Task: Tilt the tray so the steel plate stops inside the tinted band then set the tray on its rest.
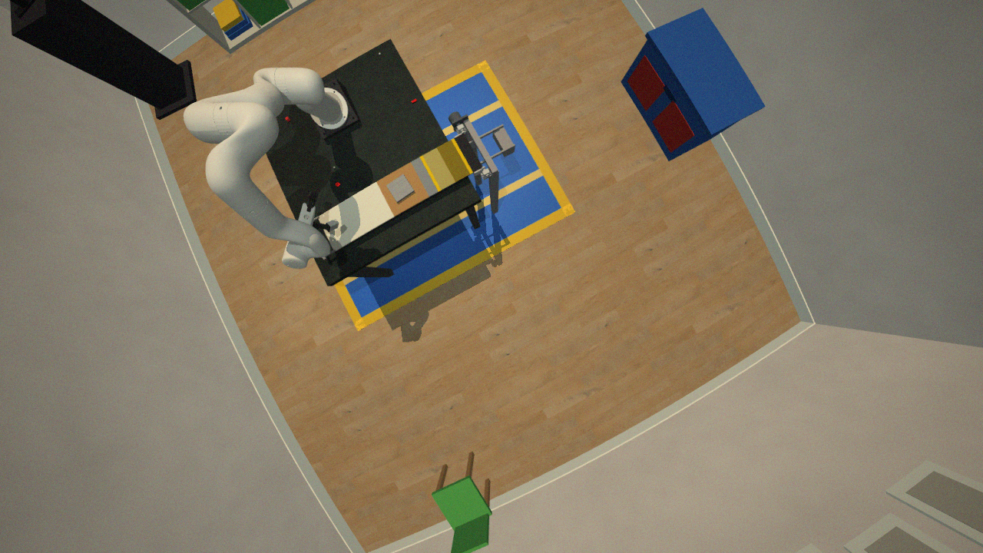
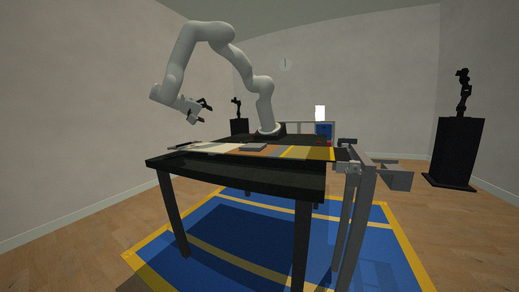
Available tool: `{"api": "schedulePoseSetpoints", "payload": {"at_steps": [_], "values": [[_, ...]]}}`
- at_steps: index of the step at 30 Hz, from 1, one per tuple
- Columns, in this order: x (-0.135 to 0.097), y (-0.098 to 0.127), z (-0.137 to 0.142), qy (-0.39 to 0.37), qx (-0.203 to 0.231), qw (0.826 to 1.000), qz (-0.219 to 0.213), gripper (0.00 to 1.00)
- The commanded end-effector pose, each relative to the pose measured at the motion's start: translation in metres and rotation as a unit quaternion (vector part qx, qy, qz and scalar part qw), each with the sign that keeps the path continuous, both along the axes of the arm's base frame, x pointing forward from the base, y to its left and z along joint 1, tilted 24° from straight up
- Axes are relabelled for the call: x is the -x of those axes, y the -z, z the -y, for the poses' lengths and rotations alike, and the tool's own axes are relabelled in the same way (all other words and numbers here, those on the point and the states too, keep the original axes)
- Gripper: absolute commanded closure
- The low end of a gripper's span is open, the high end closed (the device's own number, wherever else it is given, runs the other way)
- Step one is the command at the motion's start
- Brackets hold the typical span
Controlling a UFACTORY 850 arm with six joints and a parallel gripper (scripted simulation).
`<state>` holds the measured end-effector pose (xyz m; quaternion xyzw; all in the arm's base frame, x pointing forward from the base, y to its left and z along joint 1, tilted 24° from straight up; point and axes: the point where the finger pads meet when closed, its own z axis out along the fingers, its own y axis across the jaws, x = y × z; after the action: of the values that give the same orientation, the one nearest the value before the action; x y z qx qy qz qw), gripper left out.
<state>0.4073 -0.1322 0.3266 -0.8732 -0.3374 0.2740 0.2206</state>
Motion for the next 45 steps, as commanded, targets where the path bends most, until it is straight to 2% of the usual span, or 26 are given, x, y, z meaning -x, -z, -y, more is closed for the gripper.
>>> {"api": "schedulePoseSetpoints", "payload": {"at_steps": [1, 19, 23, 34, 36, 45], "values": [[0.000, -0.001, 0.000, 0.000, 0.000, 1.000, 0.001, 0.00], [-0.001, 0.000, 0.000, 0.002, -0.001, 1.000, 0.005, 0.00], [-0.013, 0.010, 0.004, 0.032, -0.008, 0.998, 0.062, 0.00], [-0.013, 0.010, 0.004, 0.032, -0.008, 0.998, 0.062, 0.00], [-0.027, 0.018, 0.010, 0.067, -0.011, 0.990, 0.124, 0.00], [-0.037, 0.021, 0.016, 0.088, -0.010, 0.983, 0.161, 0.00]]}}
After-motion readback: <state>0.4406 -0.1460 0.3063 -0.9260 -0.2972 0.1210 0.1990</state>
